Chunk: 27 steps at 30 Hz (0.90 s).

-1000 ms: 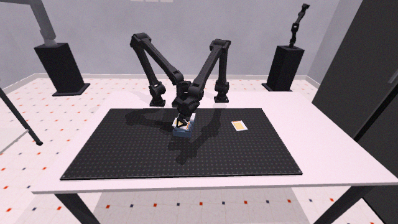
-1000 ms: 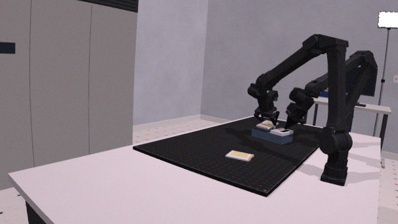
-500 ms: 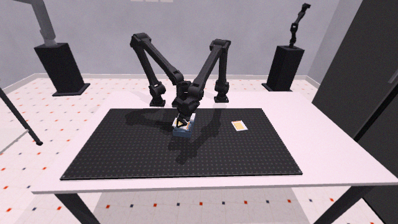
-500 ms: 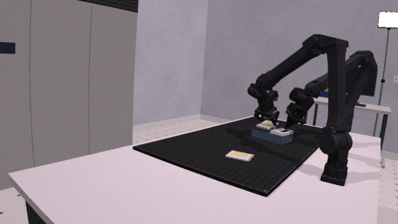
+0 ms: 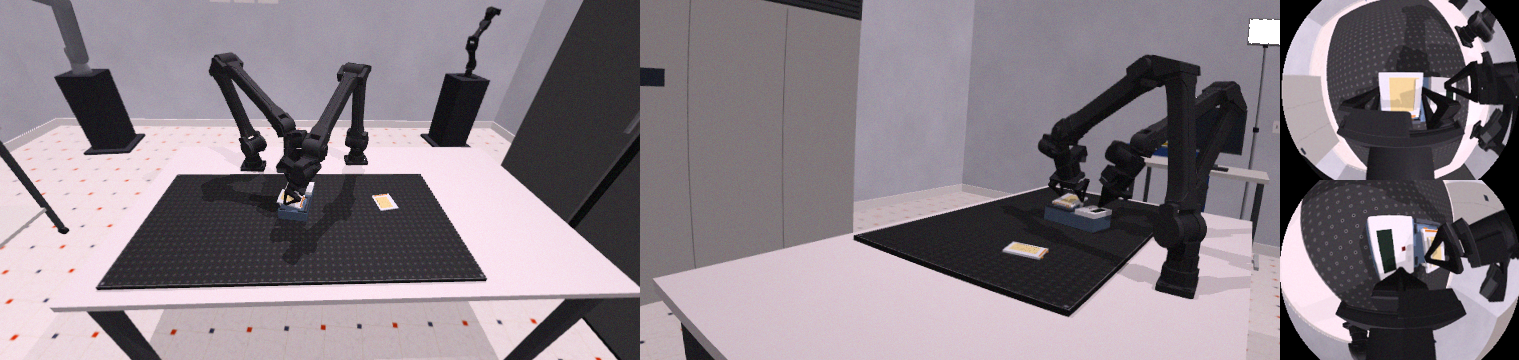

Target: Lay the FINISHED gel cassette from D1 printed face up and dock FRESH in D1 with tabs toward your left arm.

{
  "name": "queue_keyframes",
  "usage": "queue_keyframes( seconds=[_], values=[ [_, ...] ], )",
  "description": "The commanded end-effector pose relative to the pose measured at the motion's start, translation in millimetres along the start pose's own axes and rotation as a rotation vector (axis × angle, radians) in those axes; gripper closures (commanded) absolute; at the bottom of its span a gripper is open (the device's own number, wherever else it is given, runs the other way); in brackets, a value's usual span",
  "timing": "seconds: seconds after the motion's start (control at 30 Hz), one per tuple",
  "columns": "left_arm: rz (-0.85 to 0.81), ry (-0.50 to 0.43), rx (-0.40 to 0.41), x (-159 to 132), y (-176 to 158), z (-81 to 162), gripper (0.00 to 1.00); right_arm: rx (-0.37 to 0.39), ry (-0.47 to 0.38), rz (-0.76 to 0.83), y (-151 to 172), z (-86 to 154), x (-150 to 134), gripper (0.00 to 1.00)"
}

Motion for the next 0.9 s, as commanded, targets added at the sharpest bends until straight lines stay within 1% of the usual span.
queue_keyframes(
  seconds=[0.0, 0.87],
  values=[
    [-0.037, -0.009, 0.052, 14.8, 19.9, 11.9, 1.00, 0.079, 0.153, 0.070, 37.7, -39.4, -56.1, 1.00],
    [-0.029, -0.007, 0.038, 11.0, 15.1, 6.8, 1.00, 0.079, 0.153, 0.070, 37.7, -39.4, -56.1, 1.00]
  ],
)
Point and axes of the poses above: on each arm, the point where the finger pads meet when closed, its own z axis back along the fingers, its own y axis across the jaws, x = y × z, the point moved 2 cm from there along z, back along the fingers, and after that the axes turned 13 degrees about -z, right-handed, at the moved point
